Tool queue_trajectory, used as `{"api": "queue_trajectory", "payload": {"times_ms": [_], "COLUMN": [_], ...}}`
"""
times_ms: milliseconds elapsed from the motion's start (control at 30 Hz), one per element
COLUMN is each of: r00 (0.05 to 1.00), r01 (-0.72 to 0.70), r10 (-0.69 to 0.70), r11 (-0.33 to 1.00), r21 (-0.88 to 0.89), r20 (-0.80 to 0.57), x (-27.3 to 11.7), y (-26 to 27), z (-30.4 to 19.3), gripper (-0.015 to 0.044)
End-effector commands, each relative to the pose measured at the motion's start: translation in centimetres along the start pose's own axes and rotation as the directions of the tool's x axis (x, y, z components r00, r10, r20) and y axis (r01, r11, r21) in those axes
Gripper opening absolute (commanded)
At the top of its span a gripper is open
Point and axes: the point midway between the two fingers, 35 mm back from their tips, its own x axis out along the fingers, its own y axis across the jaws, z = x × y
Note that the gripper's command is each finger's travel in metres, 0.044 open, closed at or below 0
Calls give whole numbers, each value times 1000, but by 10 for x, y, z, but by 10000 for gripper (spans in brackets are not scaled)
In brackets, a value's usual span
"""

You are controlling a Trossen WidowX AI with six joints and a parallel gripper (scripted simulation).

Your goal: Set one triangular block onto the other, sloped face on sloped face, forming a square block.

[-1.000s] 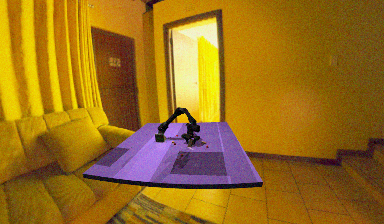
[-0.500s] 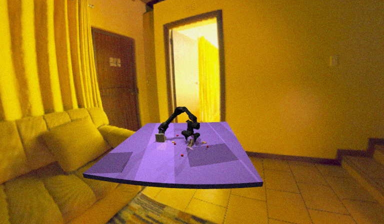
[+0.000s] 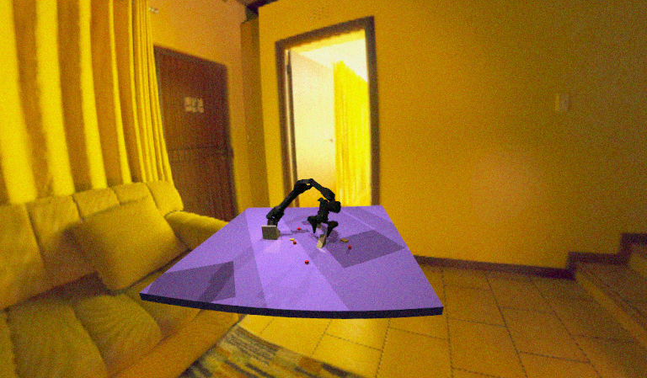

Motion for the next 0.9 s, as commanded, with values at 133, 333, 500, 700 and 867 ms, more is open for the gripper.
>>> {"api": "queue_trajectory", "payload": {"times_ms": [133,333,500,700,867], "r00": [885,885,885,886,886], "r01": [-66,-66,-66,-66,-66], "r10": [77,77,77,77,77], "r11": [997,997,997,997,997], "r21": [-41,-41,-41,-41,-41], "r20": [458,458,458,458,458], "x": [-30,-30,-28,-19,-12], "y": [-3,-3,-3,-1,1], "z": [-70,-70,-68,-64,-61], "gripper": [440,440,440,440,440]}}
